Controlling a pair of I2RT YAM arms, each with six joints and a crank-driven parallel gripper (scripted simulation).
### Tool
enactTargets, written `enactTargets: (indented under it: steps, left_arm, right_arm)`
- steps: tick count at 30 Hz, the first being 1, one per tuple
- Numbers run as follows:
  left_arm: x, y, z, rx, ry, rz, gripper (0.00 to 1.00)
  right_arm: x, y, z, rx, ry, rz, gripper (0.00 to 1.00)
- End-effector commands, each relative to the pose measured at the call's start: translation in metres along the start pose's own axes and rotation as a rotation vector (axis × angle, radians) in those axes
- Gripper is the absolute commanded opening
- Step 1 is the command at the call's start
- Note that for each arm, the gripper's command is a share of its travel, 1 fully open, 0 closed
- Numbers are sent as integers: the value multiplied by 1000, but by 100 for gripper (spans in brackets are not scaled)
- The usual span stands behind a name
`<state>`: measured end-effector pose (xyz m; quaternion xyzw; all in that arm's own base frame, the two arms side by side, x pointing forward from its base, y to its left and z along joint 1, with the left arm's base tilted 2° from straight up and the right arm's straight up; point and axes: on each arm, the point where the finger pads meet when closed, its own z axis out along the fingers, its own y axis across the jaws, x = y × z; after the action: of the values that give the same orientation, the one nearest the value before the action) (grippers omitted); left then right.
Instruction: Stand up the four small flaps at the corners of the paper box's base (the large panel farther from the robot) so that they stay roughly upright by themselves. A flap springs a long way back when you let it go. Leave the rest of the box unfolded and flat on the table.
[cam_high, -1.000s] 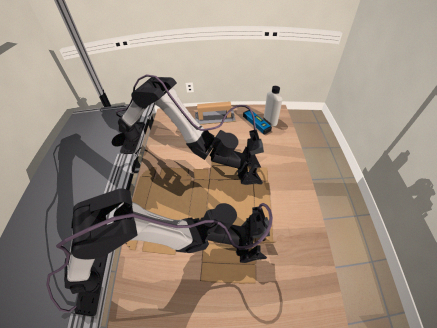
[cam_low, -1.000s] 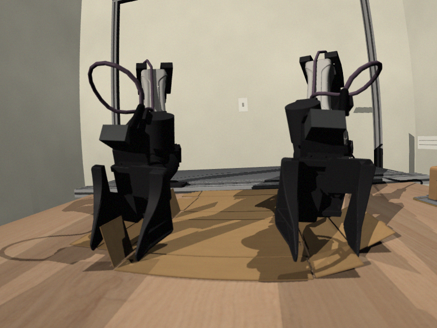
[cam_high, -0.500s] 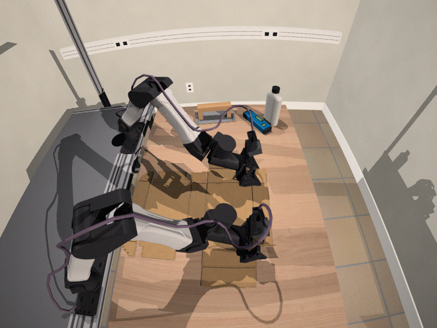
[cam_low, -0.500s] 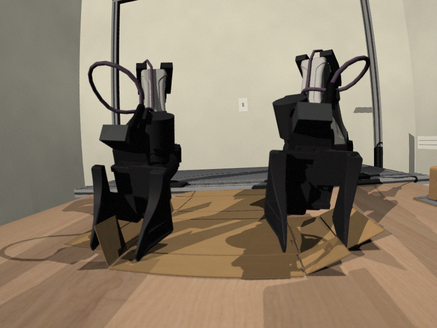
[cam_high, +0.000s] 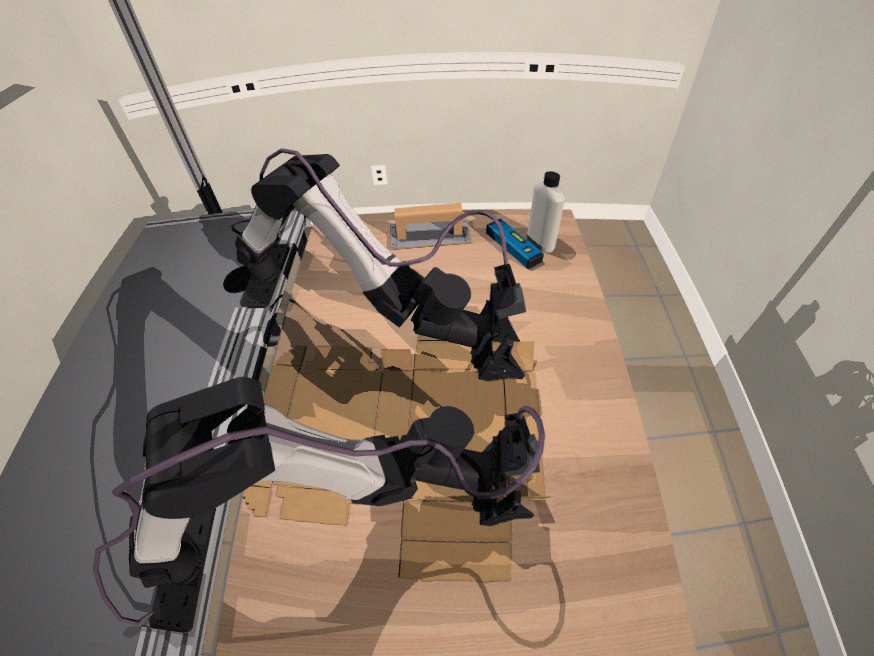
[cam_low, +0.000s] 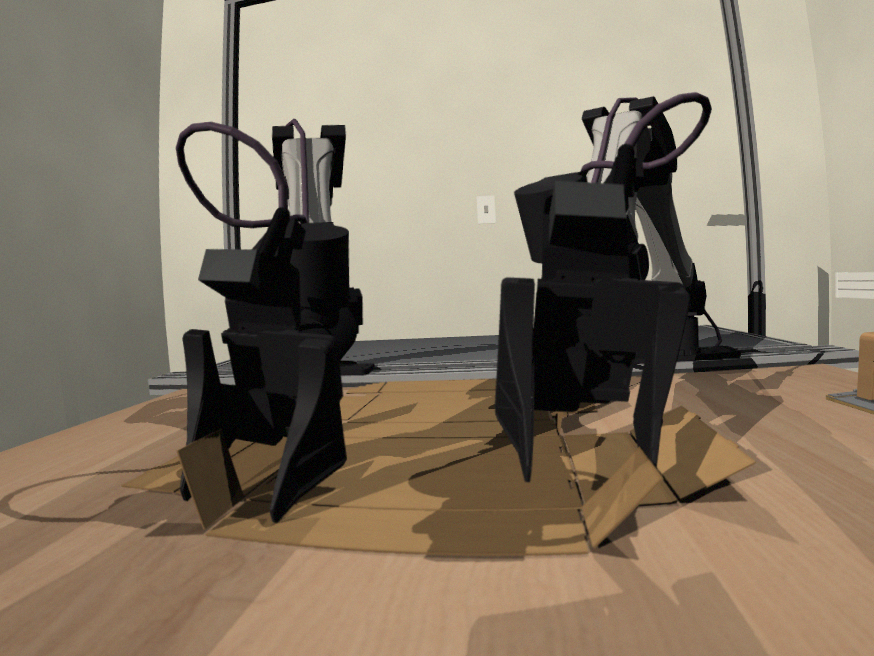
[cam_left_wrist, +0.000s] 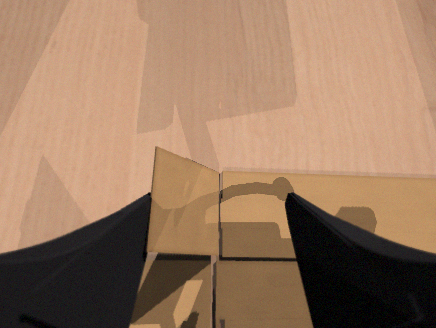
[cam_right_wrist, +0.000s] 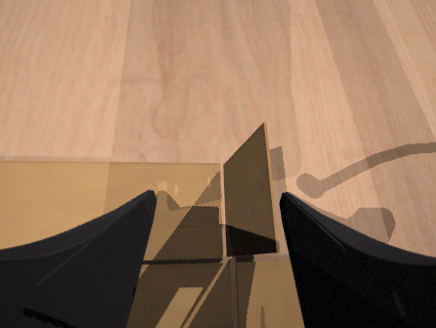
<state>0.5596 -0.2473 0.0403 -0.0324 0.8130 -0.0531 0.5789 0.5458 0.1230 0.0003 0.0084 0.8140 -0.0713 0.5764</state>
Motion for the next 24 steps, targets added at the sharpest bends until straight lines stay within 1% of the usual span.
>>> enactTargets:
  steps: [1, 2, 3, 4, 6, 8, 12, 15, 18, 23, 24]
  left_arm:
    - [-10, -14, -2, 9, -11, -15, 81]
    - [4, -12, 1, 2, 10, -5, 81]
    - [2, -14, 1, 2, 8, -6, 81]
    - [-9, -17, -2, 7, -7, -13, 81]
    - [-9, -17, -2, 7, -7, -13, 81]
    - [-24, -19, -5, 8, -26, -25, 81]
    - [-33, -29, -9, 16, -34, -28, 81]
    - [-25, -32, -7, 11, -18, -20, 81]
    - [-5, -33, -2, 0, 13, -2, 81]
    - [-7, -38, -3, 1, 11, -3, 81]
    - [-40, -42, -10, 11, -36, -32, 81]
  right_arm:
    - [27, 4, 1, -7, 52, -37, 81]
    - [27, 4, 1, -7, 52, -37, 81]
    - [27, 4, 1, -7, 52, -37, 81]
    - [27, 4, 1, -7, 52, -37, 81]
    - [27, 4, 1, -7, 52, -37, 81]
    - [27, 4, 1, -7, 52, -37, 81]
    - [27, 4, 1, -7, 52, -37, 81]
    - [27, 4, 1, -7, 52, -37, 81]
    - [27, 4, 1, -7, 52, -37, 81]
    - [27, 4, 1, -7, 52, -37, 81]
    - [27, 4, 1, -7, 52, -37, 81]
